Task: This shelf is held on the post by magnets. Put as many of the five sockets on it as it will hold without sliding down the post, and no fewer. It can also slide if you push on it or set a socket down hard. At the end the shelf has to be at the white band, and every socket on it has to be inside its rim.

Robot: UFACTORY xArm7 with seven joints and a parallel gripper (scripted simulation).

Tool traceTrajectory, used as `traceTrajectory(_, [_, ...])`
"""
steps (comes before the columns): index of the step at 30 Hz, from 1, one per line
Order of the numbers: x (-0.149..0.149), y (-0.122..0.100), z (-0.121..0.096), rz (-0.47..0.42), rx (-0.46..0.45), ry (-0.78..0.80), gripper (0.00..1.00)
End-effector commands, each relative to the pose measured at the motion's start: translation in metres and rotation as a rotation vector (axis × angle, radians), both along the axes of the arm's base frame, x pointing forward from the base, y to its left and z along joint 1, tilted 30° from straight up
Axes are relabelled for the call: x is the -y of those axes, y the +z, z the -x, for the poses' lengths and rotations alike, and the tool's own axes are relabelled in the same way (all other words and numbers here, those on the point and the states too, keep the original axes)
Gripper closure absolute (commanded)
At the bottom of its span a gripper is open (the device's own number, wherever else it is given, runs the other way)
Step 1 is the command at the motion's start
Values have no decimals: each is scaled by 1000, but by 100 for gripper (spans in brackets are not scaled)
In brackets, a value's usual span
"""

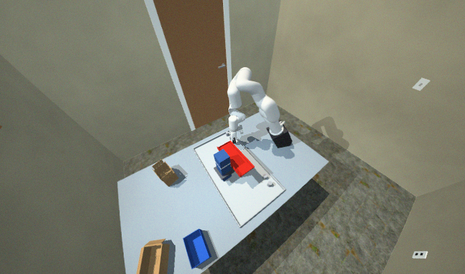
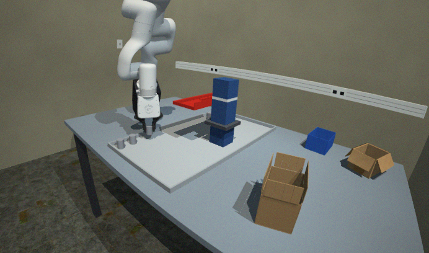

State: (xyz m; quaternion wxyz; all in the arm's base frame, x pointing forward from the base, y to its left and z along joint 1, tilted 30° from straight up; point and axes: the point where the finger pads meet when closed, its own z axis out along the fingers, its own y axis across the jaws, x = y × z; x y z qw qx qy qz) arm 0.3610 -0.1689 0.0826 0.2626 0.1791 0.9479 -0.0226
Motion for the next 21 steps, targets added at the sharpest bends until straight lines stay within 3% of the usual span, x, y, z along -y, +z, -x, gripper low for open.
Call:
traceTrajectory(1, [0,1,0,-7,-3,3,100])
traceTrajectory(21, [-1,6,2,-8,-3,3,100])
